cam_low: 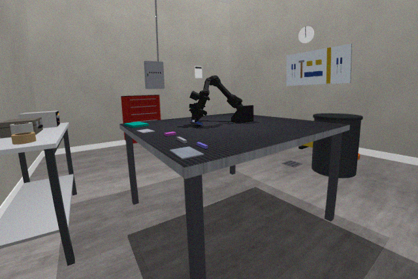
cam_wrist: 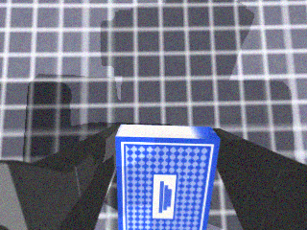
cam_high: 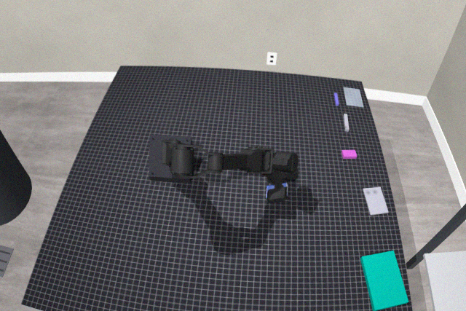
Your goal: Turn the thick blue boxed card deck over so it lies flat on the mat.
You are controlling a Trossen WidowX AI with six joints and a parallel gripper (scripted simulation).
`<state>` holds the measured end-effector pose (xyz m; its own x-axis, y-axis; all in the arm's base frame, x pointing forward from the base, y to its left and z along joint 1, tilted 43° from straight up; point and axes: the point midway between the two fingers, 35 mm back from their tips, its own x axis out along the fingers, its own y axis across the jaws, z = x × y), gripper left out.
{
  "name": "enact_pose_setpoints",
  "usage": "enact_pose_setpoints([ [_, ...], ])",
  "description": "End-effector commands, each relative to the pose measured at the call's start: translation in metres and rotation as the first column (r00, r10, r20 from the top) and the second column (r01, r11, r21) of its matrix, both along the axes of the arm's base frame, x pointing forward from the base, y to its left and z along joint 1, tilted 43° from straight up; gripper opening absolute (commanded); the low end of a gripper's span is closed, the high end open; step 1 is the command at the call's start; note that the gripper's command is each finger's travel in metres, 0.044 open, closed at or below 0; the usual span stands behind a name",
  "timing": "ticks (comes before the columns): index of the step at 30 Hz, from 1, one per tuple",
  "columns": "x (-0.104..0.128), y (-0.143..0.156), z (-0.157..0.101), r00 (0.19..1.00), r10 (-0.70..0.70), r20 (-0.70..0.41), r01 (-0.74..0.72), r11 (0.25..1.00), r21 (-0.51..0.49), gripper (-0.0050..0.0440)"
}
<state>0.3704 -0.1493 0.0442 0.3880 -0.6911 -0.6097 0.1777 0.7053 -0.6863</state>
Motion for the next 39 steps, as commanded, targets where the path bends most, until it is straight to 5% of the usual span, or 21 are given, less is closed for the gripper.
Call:
enact_pose_setpoints([
  [1,0.002,0.004,0.009,0.999,0.029,0.037,-0.028,1.0,-0.006,0.0261],
  [39,-0.02,0.012,0.006,0.934,0.26,0.245,-0.244,0.965,-0.094,0.0261],
])
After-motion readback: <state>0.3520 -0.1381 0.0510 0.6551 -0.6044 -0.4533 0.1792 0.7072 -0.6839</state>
